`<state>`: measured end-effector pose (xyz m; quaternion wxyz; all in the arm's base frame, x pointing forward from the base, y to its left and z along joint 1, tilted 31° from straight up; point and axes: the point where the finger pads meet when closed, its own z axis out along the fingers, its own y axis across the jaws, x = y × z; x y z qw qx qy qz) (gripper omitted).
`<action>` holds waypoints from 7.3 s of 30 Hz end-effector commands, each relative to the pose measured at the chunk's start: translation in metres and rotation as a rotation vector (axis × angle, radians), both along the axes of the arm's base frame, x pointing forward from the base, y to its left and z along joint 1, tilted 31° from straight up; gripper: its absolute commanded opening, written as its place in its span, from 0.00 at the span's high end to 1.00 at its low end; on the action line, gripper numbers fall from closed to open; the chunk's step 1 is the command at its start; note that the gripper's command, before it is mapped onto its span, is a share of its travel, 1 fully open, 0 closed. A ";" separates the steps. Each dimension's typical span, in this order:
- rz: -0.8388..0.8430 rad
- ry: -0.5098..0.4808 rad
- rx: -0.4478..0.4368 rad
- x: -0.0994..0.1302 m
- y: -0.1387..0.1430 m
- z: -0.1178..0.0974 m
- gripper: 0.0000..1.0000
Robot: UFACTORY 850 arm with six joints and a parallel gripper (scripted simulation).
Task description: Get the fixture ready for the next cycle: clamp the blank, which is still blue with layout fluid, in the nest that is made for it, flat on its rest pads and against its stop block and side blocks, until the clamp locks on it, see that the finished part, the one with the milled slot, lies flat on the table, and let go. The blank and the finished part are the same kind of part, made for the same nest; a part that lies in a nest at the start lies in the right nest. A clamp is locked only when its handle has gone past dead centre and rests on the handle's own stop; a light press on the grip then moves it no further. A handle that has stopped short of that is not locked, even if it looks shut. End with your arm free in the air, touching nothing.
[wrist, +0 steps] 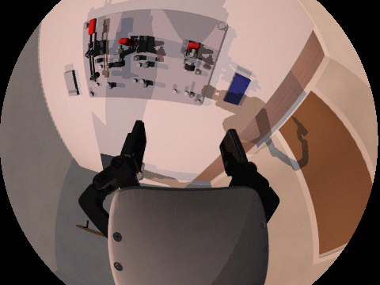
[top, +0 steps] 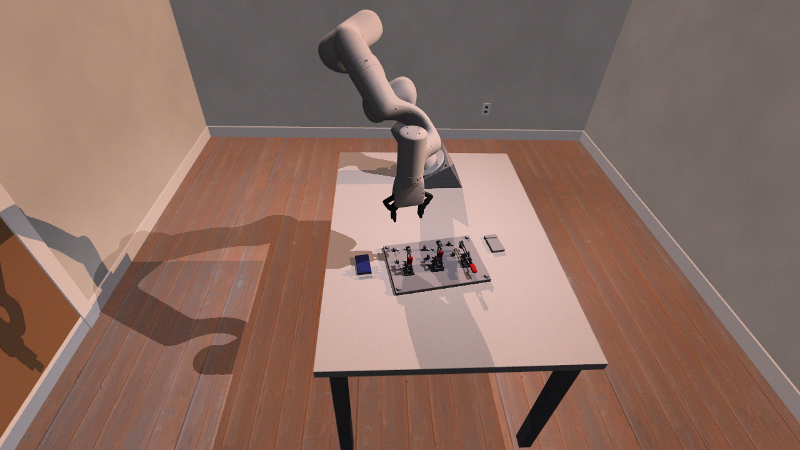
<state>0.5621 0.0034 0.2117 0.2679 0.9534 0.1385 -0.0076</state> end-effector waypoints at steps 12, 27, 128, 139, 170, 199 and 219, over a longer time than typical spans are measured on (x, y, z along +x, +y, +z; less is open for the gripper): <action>-0.049 -0.022 0.006 -0.011 -0.004 -0.002 0.53; -0.049 -0.022 0.006 -0.011 -0.004 -0.002 0.53; -0.047 -0.025 0.006 0.011 -0.070 0.038 0.01; -0.047 -0.025 0.006 0.024 -0.109 0.062 0.01; -0.056 -0.030 0.006 0.031 -0.131 0.076 0.01; -0.068 -0.037 0.007 0.032 -0.131 0.076 0.01; -0.068 -0.037 0.007 0.032 -0.135 0.069 0.01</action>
